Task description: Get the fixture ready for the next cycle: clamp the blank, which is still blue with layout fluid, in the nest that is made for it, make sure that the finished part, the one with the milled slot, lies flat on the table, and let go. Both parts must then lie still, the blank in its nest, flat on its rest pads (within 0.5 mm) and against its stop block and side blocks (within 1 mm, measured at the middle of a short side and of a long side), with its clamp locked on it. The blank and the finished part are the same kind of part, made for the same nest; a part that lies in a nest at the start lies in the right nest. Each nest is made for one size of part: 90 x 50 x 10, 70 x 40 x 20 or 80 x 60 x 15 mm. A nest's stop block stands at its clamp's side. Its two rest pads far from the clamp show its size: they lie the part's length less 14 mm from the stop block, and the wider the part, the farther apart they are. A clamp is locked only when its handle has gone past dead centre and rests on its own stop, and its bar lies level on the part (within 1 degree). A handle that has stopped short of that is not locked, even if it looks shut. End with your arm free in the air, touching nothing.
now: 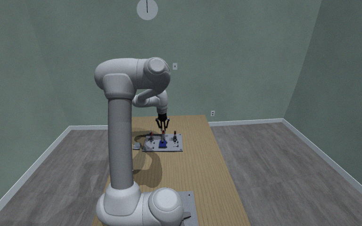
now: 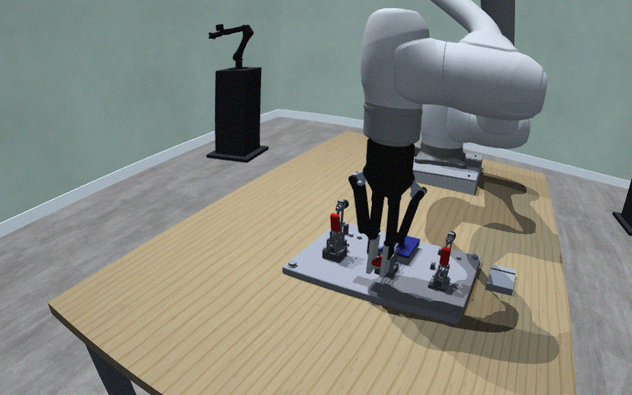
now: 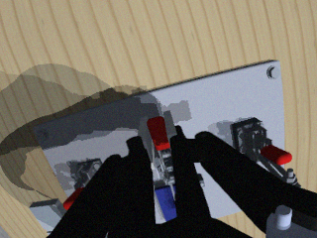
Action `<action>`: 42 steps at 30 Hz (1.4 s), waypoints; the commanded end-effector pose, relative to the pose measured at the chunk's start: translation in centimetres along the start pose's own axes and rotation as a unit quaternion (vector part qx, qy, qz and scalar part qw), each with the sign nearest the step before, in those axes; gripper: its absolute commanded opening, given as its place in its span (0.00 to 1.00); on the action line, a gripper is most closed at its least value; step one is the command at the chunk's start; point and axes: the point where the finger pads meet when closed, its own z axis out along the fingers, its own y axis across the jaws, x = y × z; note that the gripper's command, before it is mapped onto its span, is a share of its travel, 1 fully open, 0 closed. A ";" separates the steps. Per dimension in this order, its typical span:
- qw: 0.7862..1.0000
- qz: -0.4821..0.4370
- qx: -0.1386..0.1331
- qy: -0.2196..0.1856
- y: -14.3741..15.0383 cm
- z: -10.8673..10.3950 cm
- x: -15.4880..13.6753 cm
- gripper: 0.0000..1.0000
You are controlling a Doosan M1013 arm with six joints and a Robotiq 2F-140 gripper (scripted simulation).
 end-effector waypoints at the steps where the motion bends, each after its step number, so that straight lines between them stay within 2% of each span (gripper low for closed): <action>1: 1.000 0.000 0.000 -0.001 0.0 0.1 0.0 0.00; 42: 1.000 0.000 0.000 -0.001 0.0 0.7 0.2 0.00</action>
